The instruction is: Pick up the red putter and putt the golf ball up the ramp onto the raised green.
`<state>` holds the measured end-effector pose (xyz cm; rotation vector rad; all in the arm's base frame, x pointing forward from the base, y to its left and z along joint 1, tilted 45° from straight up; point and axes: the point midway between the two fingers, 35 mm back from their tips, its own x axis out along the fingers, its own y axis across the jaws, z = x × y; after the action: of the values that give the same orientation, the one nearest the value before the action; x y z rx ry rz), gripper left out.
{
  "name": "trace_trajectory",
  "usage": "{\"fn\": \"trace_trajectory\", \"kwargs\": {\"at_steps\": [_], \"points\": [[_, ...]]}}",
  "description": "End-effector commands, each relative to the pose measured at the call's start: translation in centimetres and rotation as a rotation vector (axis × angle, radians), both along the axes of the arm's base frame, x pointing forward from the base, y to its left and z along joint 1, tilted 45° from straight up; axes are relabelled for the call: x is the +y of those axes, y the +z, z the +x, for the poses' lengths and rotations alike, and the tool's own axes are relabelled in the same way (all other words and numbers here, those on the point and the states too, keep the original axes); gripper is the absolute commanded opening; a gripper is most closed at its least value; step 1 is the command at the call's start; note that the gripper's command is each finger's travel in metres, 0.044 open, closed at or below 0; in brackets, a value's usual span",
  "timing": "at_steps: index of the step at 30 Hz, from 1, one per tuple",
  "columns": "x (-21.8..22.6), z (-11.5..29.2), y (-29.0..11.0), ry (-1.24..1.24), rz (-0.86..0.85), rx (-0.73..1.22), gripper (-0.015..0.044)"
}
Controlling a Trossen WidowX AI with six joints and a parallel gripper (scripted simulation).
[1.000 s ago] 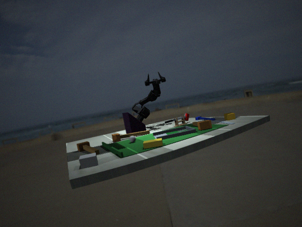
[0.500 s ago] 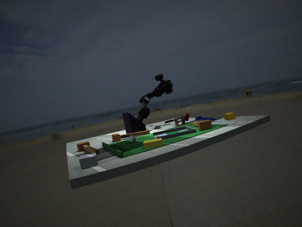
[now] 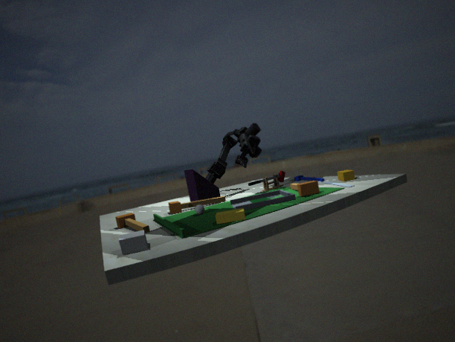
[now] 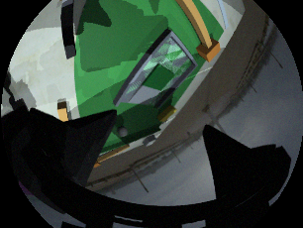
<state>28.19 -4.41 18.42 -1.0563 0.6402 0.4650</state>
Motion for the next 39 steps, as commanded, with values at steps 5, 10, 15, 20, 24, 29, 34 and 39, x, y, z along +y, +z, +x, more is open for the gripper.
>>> {"fn": "trace_trajectory", "kwargs": {"at_steps": [5,10,15,20,24,29,34,39], "points": [[7.7,-3.9,-4.1,0.697,0.455,0.330,0.0440],[8.6,-4.0,-3.3,0.791,0.643,0.299,0.0440],[8.6,-4.0,-3.3,0.791,0.643,0.299,0.0440],[8.6,-4.1,-3.4,0.791,0.643,0.300,0.0440],[9.0,-4.0,-3.8,0.791,0.643,0.300,0.0440],[10.2,-3.7,-5.0,0.792,0.644,0.299,0.0440],[10.6,-3.6,-5.4,0.792,0.643,0.299,0.0440],[11.8,-3.3,-6.6,0.792,0.644,0.298,0.0440]]}}
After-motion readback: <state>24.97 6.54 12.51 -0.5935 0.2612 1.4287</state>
